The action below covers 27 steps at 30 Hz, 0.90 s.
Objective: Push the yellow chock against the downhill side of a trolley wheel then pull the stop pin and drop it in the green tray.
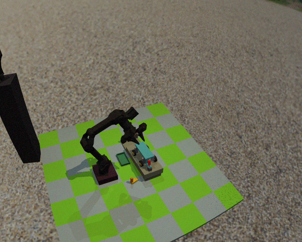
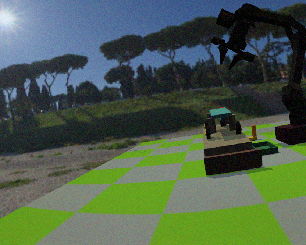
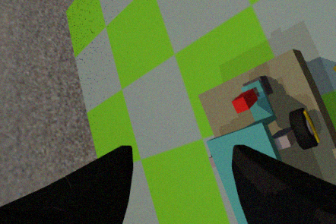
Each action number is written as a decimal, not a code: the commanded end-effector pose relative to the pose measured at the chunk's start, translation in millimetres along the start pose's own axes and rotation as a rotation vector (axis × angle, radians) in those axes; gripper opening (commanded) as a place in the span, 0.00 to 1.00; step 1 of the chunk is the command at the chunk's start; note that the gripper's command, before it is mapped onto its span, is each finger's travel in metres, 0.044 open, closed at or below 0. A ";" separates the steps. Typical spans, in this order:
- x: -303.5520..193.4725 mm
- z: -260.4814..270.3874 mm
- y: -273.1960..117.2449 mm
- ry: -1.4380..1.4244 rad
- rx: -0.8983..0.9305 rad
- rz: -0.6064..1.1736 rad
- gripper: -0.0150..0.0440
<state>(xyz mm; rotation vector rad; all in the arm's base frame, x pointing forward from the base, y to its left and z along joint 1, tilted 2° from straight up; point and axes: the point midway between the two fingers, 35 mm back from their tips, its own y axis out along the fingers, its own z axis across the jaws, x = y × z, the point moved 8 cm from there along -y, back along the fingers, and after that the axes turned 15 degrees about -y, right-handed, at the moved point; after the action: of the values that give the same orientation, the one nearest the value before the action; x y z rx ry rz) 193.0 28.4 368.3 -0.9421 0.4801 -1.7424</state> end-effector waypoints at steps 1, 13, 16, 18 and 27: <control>1.2 -7.0 22.9 -0.114 -0.088 0.010 0.58; 18.2 -43.5 94.4 -0.447 -0.350 0.163 0.58; 23.7 -56.1 109.8 -0.514 -0.397 0.228 0.58; 27.4 -65.2 119.3 -0.554 -0.424 0.276 0.58; 42.9 -111.4 154.3 -0.696 -0.473 0.520 0.58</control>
<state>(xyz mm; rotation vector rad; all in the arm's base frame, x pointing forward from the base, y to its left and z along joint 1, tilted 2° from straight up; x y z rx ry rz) 199.5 -74.3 221.3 -1.5299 0.6042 -0.8510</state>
